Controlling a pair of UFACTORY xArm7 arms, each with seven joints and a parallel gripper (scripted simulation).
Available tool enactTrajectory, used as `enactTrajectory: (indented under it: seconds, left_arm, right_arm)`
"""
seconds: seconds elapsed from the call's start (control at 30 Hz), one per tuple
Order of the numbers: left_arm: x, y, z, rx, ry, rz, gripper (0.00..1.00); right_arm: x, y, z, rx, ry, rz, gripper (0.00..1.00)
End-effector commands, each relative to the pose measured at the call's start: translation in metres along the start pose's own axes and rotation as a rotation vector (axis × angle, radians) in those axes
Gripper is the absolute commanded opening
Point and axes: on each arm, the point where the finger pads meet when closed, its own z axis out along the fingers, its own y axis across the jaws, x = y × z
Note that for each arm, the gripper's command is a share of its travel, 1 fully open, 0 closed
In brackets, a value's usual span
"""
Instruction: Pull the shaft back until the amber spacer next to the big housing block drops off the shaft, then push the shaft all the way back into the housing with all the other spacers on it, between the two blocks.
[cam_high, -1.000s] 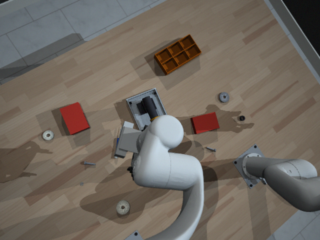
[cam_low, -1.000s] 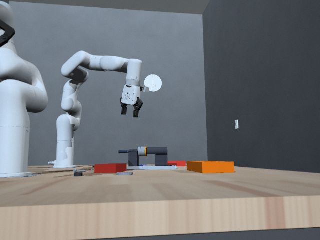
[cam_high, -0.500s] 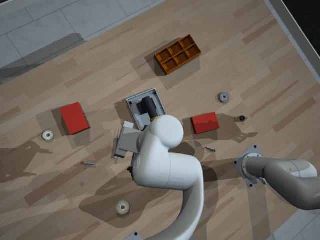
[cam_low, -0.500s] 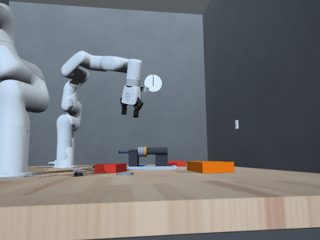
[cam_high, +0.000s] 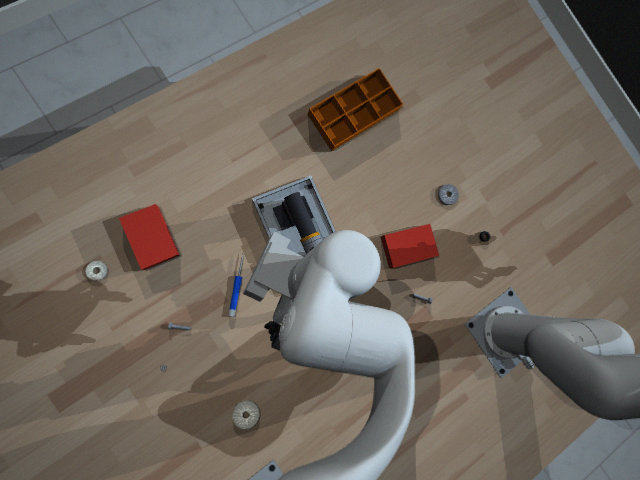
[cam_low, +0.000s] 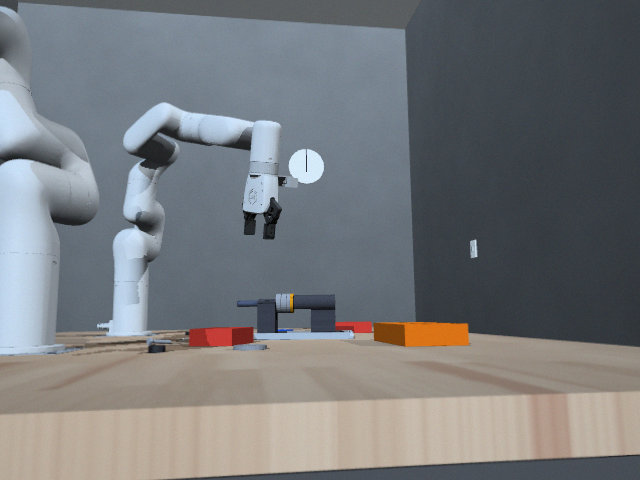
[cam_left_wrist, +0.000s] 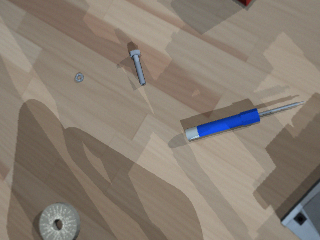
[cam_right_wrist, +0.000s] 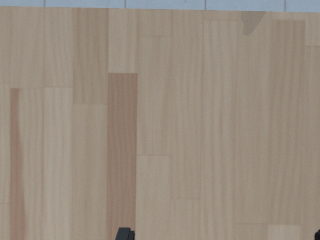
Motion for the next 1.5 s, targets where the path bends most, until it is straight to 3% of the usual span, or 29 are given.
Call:
enactTrajectory:
  seconds: [0.0,0.07,0.1,0.5,1.0,1.03,1.47]
  left_arm:
    - [-0.019,0.031,0.010,-0.076,-0.001,0.199,1.00]
    - [-0.019,0.031,0.010,-0.076,-0.001,0.199,1.00]
    - [-0.031,0.046,0.015,-0.112,0.001,0.305,1.00]
    - [-0.085,0.096,0.032,-0.258,0.022,0.705,1.00]
    - [-0.088,0.098,0.032,-0.265,0.023,0.723,1.00]
    - [-0.088,0.098,0.032,-0.265,0.023,0.723,0.39]
    - [-0.088,0.098,0.032,-0.265,0.023,0.723,0.39]
  right_arm:
    - [0.001,0.000,-0.001,0.001,0.004,0.000,1.00]
    - [0.001,0.000,-0.001,0.001,0.004,0.000,1.00]
    - [0.001,0.000,-0.001,0.001,0.004,0.000,1.00]
    - [0.001,0.000,-0.001,0.001,0.004,0.000,1.00]
    - [0.001,0.000,-0.001,0.001,0.004,0.000,1.00]
    - [0.001,0.000,-0.001,0.001,0.004,0.000,1.00]
    - [0.001,0.000,-0.001,0.001,0.004,0.000,1.00]
